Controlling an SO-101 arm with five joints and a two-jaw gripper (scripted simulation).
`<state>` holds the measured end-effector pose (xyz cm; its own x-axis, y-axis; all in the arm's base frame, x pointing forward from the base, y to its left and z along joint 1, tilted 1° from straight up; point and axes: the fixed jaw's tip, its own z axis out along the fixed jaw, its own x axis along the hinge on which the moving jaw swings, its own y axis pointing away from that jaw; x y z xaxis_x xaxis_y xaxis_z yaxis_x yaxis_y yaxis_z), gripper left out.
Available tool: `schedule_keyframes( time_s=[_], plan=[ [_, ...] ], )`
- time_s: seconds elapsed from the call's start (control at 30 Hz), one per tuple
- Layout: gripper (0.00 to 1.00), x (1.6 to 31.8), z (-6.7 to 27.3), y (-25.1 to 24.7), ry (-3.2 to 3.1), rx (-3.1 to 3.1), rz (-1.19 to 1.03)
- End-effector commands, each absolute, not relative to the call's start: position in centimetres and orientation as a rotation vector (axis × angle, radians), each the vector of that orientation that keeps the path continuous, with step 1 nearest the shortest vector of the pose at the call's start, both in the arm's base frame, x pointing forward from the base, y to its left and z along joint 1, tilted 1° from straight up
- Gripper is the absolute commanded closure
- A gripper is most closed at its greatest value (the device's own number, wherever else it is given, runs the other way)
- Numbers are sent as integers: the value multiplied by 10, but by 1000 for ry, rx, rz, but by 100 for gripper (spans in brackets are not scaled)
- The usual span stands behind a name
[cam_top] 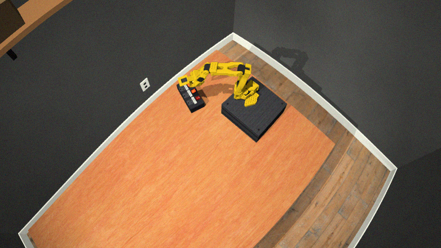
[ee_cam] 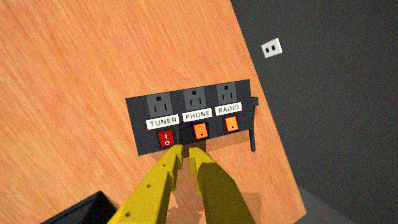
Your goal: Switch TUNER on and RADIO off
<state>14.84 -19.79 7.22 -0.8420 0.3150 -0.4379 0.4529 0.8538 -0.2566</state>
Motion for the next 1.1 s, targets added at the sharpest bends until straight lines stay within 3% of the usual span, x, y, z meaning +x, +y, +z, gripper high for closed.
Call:
schedule_keyframes(
  time_s=[0.0,0.57,1.07],
  plan=[
    [100,145,60,-200,2655,605,-486],
    [100,135,15,-206,2664,639,-498],
    [100,134,12,-206,2664,641,-499]
  ],
)
